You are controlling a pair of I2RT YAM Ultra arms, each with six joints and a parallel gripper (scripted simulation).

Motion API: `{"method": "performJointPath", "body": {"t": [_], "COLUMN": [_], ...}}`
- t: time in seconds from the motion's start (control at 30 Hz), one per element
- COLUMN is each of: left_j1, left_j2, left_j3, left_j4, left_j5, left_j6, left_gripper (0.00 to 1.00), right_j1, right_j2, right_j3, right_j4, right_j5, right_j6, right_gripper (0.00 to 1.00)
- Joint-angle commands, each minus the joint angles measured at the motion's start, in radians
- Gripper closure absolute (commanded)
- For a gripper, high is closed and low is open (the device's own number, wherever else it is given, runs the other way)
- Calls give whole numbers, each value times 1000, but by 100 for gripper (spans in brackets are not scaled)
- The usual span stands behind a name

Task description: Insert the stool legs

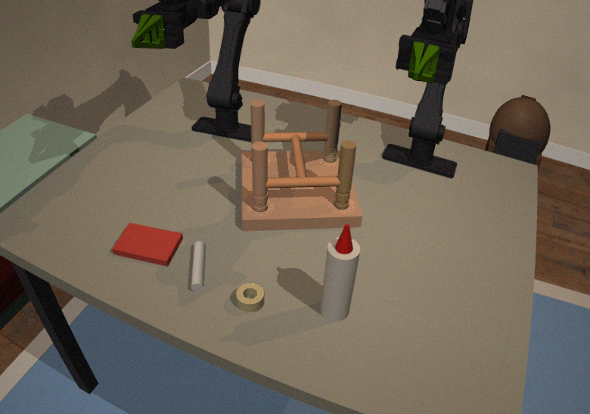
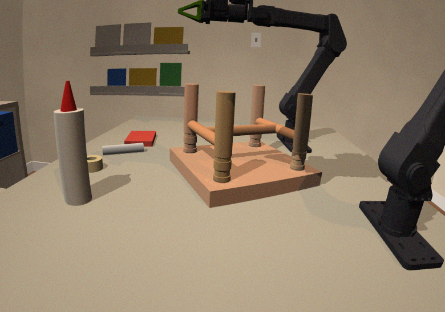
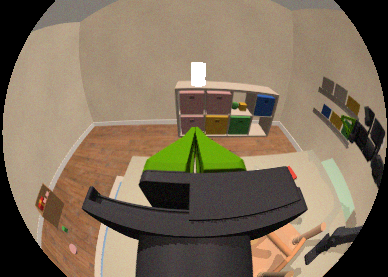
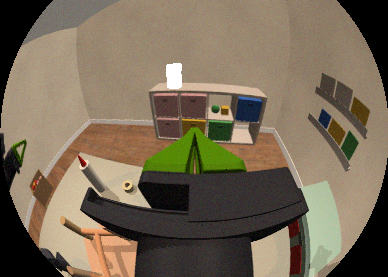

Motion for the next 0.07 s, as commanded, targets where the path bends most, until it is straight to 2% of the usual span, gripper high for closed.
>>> {"method": "performJointPath", "body": {"t": [0.0, 0.03], "left_j1": [8, 8], "left_j2": [-19, -19], "left_j3": [40, 40], "left_j4": [-9, -9], "left_j5": [2, 2], "left_j6": [6, 6], "left_gripper": [100, 100], "right_j1": [-13, -13], "right_j2": [-5, -5], "right_j3": [41, 41], "right_j4": [18, 18], "right_j5": [-3, -3], "right_j6": [6, 6], "right_gripper": [100, 100]}}
